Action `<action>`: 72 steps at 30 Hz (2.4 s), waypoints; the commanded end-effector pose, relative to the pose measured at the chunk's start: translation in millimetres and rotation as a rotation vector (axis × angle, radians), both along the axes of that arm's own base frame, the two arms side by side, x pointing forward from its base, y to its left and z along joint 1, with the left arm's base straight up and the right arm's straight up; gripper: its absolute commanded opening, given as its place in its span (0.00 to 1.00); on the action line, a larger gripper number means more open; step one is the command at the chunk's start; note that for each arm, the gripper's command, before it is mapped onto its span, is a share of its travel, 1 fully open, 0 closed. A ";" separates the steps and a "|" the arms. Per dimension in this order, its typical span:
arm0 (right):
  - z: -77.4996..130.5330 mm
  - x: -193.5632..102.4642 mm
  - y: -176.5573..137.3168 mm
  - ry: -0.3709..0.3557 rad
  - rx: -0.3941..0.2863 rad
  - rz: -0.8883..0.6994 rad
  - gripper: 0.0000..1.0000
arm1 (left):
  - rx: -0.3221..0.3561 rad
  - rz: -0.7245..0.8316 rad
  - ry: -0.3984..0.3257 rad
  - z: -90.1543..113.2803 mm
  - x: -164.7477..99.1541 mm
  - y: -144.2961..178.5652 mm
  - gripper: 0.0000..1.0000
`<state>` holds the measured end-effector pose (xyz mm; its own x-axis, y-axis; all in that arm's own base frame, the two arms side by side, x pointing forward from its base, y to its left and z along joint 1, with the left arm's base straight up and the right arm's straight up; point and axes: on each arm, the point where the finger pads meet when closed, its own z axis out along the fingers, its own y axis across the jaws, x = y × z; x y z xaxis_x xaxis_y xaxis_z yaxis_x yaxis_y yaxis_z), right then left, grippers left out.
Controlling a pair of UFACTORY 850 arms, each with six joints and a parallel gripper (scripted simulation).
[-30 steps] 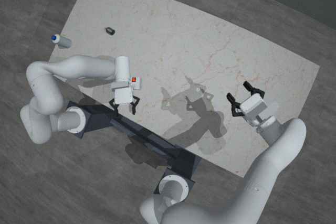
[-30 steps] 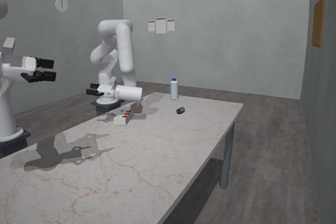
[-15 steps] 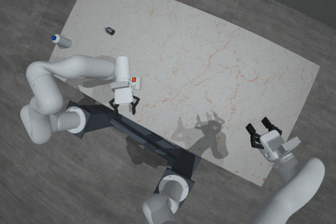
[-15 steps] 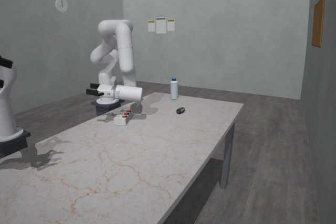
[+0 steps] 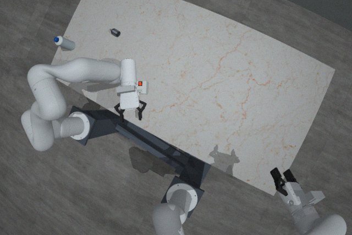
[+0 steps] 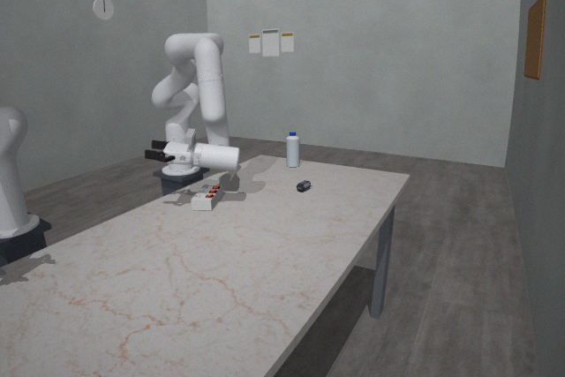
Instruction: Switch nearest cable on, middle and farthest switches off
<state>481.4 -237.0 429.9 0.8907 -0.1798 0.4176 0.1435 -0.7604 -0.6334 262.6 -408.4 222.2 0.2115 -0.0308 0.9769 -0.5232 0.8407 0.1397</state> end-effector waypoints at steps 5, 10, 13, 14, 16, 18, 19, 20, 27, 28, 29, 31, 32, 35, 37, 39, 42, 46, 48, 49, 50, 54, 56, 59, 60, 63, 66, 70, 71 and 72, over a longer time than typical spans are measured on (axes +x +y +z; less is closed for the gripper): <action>3.6 -81.4 -59.6 0.215 -0.050 -0.210 1.00 | -0.001 0.000 -0.001 0.6 0.4 -0.2 1.00; 5.5 -133.0 -88.7 0.336 -0.076 -0.360 1.00 | -0.001 0.000 -0.001 0.6 0.4 -0.2 1.00; 7.0 -163.8 -103.3 0.403 -0.090 -0.451 1.00 | -0.001 0.000 -0.001 0.6 0.4 -0.2 1.00; 7.5 -174.0 -107.7 0.424 -0.095 -0.481 1.00 | -0.001 0.000 -0.001 0.6 0.4 -0.2 1.00; 7.5 -174.0 -107.7 0.424 -0.095 -0.481 1.00 | -0.001 0.000 -0.001 0.6 0.4 -0.2 1.00; 8.7 -194.1 -115.8 0.465 -0.104 -0.541 1.00 | -0.001 0.000 -0.001 0.6 0.4 -0.2 1.00; 9.3 -204.0 -119.5 0.485 -0.108 -0.571 1.00 | -0.001 0.000 -0.001 0.6 0.4 -0.2 1.00; 9.9 -213.8 -122.9 0.505 -0.112 -0.601 1.00 | -0.001 0.000 -0.001 0.6 0.4 -0.2 1.00; 15.0 -278.7 -141.6 0.628 -0.138 -0.800 1.00 | -0.001 0.000 -0.001 0.6 0.4 -0.2 1.00; 15.8 -287.3 -143.5 0.643 -0.141 -0.826 1.00 | -0.001 0.000 -0.001 0.6 0.4 -0.2 1.00; 16.6 -295.7 -145.2 0.658 -0.145 -0.853 1.00 | -0.001 0.000 -0.001 0.6 0.4 -0.2 1.00; 18.2 -312.0 -148.2 0.687 -0.151 -0.904 1.00 | -0.001 0.000 -0.001 0.6 0.4 -0.2 1.00; 18.2 -312.0 -148.2 0.687 -0.151 -0.904 1.00 | -0.001 0.000 -0.001 0.6 0.4 -0.2 1.00; 19.8 -327.5 -150.6 0.713 -0.156 -0.953 1.00 | -0.001 0.000 -0.001 0.6 0.4 -0.2 1.00; 21.5 -342.1 -152.5 0.738 -0.162 -1.000 1.00 | -0.001 0.000 -0.001 0.6 0.4 -0.2 1.00; 23.1 -355.8 -154.0 0.761 -0.167 -1.045 1.00 | -0.001 0.000 -0.001 0.6 0.4 -0.2 1.00; 25.5 -374.7 -155.4 0.791 -0.174 -1.106 1.00 | -0.001 0.000 -0.001 0.6 0.4 -0.2 1.00; 28.4 -396.6 -156.3 0.826 -0.182 -1.179 1.00 | -0.001 0.000 -0.001 0.6 0.4 -0.2 1.00; 29.8 -406.2 -156.5 0.841 -0.186 -1.211 1.00 | -0.001 0.000 -0.001 0.6 0.4 -0.2 1.00; 29.8 -406.2 -156.5 0.841 -0.186 -1.211 1.00 | -0.001 0.000 -0.001 0.6 0.4 -0.2 1.00; 29.8 -406.2 -156.5 0.841 -0.186 -1.211 1.00 | -0.001 0.000 -0.001 0.6 0.4 -0.2 1.00; 32.3 -422.6 -156.3 0.866 -0.192 -1.266 1.00 | -0.001 0.000 -0.001 0.6 0.4 -0.2 1.00; 33.3 -429.4 -156.0 0.876 -0.195 -1.290 1.00 | -0.001 0.000 -0.001 0.6 0.4 -0.2 1.00; 34.7 -438.1 -155.6 0.889 -0.198 -1.319 1.00 | -0.001 0.000 -0.001 0.6 0.4 -0.2 1.00; 35.1 -440.6 -155.5 0.893 -0.199 -1.328 1.00 | -0.001 0.000 -0.001 0.6 0.4 -0.2 1.00; 36.2 -446.9 -155.1 0.902 -0.202 -1.350 1.00 | -0.001 0.000 -0.001 0.6 0.4 -0.2 1.00; 36.7 -450.2 -154.8 0.907 -0.203 -1.361 1.00 | -0.001 0.000 -0.001 0.6 0.4 -0.2 1.00; 37.4 -453.9 -154.5 0.912 -0.204 -1.374 1.00 | -0.001 0.000 -0.001 0.6 0.4 -0.2 1.00; 37.5 -454.9 -154.5 0.914 -0.205 -1.377 1.00 | -0.001 0.000 -0.001 0.6 0.4 -0.2 1.00; 37.7 -455.7 -154.4 0.915 -0.205 -1.380 1.00 | -0.001 0.000 -0.001 0.6 0.4 -0.2 1.00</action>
<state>29.5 -391.2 465.9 0.0800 -0.9968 -0.0075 -0.9967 -0.0799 -0.0112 262.6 -408.4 222.2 0.2115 -0.0308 0.9769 -0.5232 0.8407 0.1397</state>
